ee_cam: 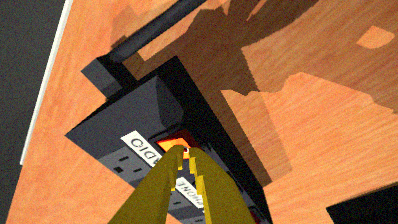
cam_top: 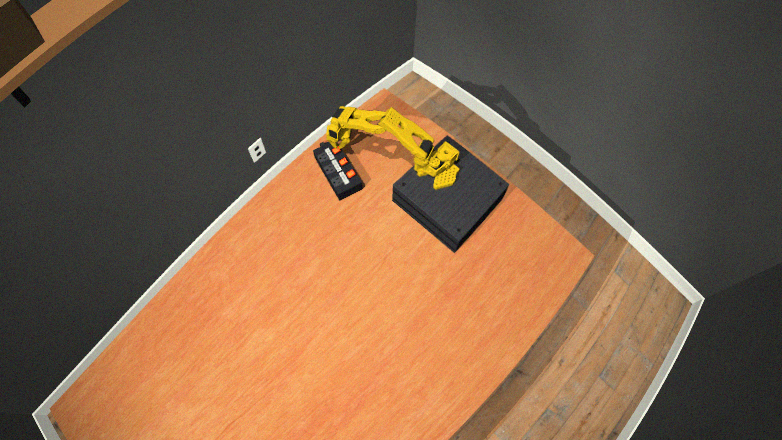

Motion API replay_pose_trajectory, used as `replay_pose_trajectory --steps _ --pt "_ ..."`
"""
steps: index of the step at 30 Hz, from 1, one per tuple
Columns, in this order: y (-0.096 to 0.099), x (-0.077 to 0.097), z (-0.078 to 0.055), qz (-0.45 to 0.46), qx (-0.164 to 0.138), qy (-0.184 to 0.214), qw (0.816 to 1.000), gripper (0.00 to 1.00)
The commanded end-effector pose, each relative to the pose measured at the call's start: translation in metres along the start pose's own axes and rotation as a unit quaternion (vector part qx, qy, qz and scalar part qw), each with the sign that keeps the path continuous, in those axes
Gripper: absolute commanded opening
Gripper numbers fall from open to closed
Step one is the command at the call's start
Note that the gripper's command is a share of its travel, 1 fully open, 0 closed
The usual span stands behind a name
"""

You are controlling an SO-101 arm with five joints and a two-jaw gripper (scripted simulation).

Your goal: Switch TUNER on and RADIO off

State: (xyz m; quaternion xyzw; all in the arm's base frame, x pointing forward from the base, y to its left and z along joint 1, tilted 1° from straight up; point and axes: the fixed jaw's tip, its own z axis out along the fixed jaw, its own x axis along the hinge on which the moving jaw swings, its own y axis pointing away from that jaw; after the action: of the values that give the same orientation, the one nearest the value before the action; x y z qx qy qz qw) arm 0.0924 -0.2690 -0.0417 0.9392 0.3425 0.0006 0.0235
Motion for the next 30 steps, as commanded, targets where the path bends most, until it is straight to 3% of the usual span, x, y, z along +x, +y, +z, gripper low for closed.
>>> replay_pose_trajectory --steps 1,30 --pt "-0.0128 -0.0001 0.0151 0.014 0.027 0.009 1.000 0.00" --pt "-0.0176 0.0006 0.0212 0.016 0.027 0.009 0.999 0.00"
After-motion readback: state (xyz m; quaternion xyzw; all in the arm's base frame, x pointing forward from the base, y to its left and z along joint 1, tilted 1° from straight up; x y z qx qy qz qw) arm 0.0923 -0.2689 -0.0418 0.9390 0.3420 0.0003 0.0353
